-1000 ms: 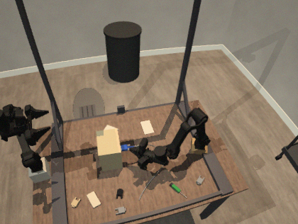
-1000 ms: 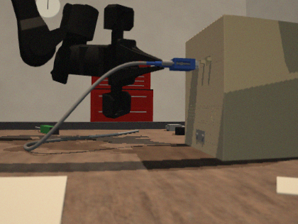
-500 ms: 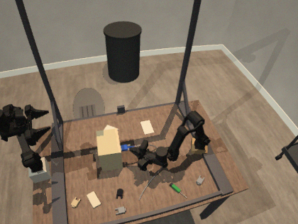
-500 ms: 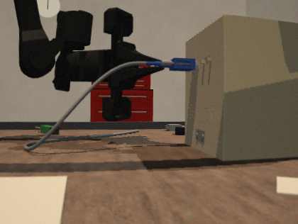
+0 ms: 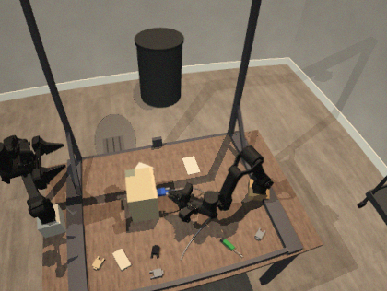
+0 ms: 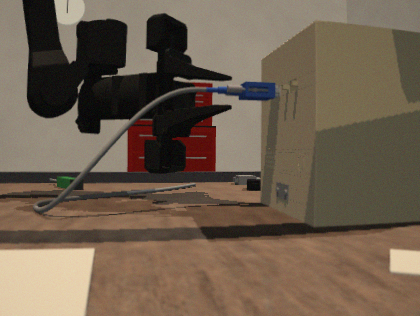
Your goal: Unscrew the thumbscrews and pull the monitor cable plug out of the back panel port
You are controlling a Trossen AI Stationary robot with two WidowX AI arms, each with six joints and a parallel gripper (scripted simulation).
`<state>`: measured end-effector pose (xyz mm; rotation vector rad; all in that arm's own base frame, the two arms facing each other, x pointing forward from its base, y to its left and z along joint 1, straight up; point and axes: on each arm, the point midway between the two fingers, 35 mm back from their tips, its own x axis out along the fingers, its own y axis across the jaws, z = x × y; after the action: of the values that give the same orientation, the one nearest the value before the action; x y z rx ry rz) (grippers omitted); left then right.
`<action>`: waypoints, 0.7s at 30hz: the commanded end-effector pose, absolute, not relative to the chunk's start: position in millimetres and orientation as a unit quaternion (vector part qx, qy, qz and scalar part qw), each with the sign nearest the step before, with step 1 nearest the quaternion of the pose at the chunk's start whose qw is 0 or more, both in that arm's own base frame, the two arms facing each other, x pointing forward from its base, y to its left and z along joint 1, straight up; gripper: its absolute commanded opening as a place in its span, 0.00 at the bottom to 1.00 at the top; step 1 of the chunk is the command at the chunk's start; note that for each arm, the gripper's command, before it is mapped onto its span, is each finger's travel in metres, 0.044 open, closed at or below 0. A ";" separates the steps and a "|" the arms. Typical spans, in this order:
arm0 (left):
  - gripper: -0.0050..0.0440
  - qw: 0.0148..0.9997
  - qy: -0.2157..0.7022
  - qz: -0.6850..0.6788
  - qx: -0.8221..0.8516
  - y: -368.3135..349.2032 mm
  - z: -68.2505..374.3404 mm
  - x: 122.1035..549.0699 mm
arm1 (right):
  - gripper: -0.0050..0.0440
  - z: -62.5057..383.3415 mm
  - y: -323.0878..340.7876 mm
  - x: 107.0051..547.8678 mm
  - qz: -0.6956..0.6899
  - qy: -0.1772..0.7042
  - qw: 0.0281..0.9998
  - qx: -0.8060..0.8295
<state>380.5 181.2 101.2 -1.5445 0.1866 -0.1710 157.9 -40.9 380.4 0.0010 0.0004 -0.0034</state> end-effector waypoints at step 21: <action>1.00 0.714 0.077 -0.081 -0.691 182.7 109.0 381.6 | 1.00 383.7 -39.4 157.6 0.000 -0.001 1.000 -0.003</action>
<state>380.6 181.2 101.5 -1.5442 0.1856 -0.1720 157.9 -40.9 380.4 0.0010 0.0004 -0.0034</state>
